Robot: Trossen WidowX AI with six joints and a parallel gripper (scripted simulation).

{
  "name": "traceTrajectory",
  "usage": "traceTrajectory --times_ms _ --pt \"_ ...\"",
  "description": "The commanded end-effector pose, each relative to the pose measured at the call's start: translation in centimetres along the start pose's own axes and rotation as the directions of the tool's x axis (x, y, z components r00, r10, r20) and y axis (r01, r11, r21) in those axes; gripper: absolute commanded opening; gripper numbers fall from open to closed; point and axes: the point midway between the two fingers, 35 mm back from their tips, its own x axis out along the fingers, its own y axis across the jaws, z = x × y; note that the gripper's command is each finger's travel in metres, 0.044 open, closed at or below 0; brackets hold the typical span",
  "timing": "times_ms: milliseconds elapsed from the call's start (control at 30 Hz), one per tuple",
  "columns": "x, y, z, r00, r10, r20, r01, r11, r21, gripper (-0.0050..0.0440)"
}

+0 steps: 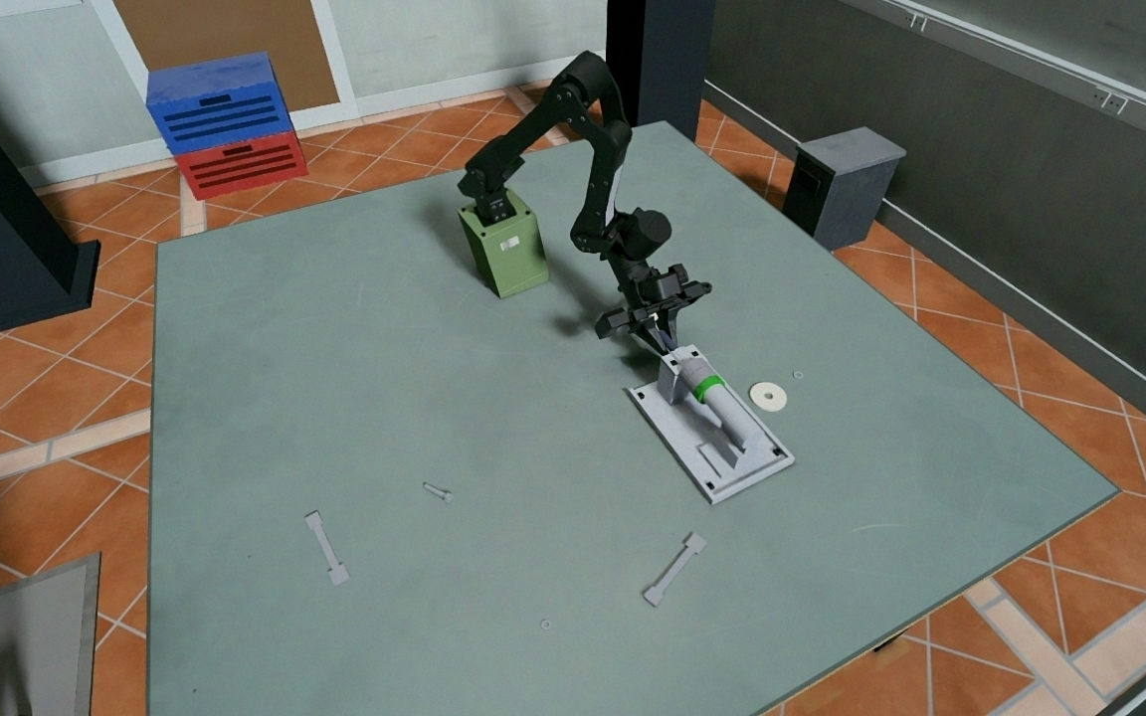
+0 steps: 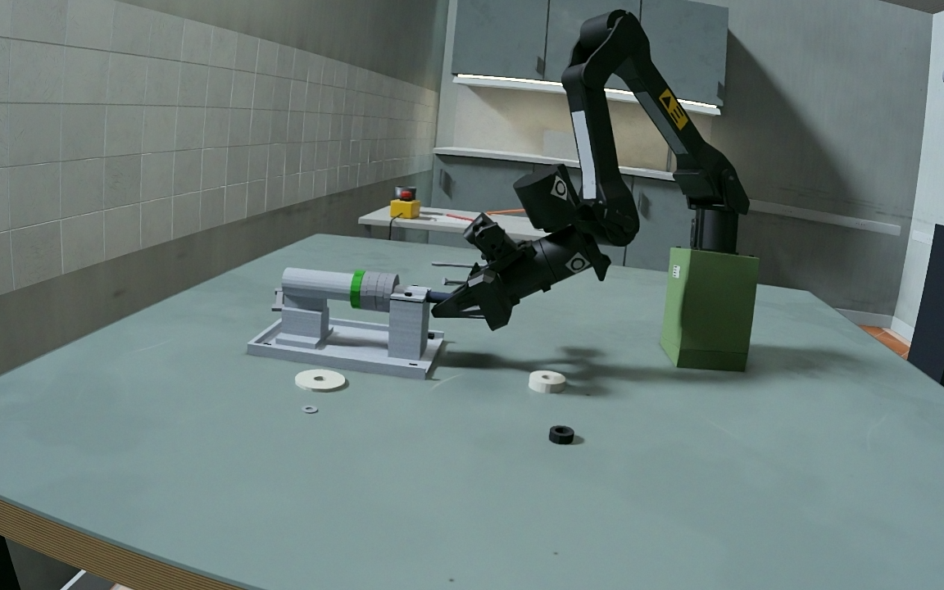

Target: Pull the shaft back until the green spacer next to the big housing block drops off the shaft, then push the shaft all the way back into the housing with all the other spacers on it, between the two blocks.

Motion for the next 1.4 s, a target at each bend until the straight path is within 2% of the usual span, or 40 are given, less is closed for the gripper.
traceTrajectory --times_ms 0,167,633,833,1367 --pt "-0.1 0.1 0.9 1.000 0.000 0.021 0.000 1.000 0.011 0.0035" --pt "-0.1 0.0 0.8 1.000 -0.002 0.020 0.002 1.000 0.009 0.0000" --pt "-0.8 0.0 0.0 1.000 -0.001 0.018 0.001 1.000 0.007 -0.0005" --pt "-1.0 0.0 -0.2 1.000 -0.003 0.016 0.003 1.000 0.007 -0.0050" --pt "-0.7 0.0 0.1 1.000 -0.007 0.021 0.007 1.000 0.014 -0.0050"
